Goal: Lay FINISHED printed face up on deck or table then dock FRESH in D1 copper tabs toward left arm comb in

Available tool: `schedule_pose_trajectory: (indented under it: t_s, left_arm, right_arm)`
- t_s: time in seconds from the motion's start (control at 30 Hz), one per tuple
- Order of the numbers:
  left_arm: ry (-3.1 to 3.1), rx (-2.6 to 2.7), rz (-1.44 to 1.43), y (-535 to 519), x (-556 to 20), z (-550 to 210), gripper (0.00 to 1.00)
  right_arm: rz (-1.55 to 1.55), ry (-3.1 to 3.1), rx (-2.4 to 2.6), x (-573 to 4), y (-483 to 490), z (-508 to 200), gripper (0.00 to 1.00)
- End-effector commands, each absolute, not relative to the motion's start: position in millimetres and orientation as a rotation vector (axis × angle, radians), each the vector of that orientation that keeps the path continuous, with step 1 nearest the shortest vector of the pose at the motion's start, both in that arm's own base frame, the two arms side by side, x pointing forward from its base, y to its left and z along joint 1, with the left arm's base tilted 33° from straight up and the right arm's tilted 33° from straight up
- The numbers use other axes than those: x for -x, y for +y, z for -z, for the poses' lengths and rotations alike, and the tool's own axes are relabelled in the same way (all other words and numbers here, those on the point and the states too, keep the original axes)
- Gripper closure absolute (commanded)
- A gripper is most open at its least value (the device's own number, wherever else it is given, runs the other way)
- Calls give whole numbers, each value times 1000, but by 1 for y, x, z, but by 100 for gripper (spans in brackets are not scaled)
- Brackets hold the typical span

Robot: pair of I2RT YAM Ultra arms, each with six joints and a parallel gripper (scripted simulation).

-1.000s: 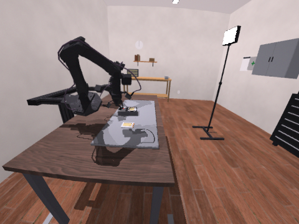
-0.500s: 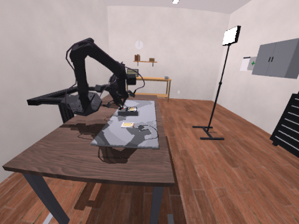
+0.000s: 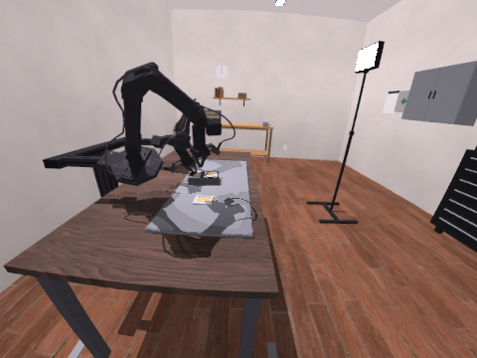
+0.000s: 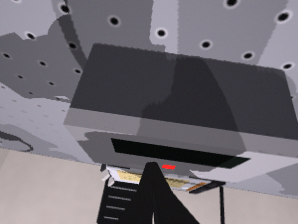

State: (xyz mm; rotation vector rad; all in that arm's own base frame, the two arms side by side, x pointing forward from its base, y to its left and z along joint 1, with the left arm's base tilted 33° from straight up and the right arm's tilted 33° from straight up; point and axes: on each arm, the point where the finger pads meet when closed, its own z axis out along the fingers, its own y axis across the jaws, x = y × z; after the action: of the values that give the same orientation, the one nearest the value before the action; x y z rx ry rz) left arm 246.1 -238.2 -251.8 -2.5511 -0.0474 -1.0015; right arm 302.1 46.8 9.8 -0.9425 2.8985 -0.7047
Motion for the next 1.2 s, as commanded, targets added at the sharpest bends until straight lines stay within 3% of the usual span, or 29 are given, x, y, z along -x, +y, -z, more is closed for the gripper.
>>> schedule_pose_trajectory:
  t_s: [0.0, 1.17]
  left_arm:
    - [-4, 2513, 735, -192, -221, 287, 100]
    - [-4, 2513, 735, -192, -221, 287, 100]
  right_arm:
    - [677, 2857, 901, -310, 57, -21, 100]
    - [715, 2885, 903, -294, 42, -29, 100]
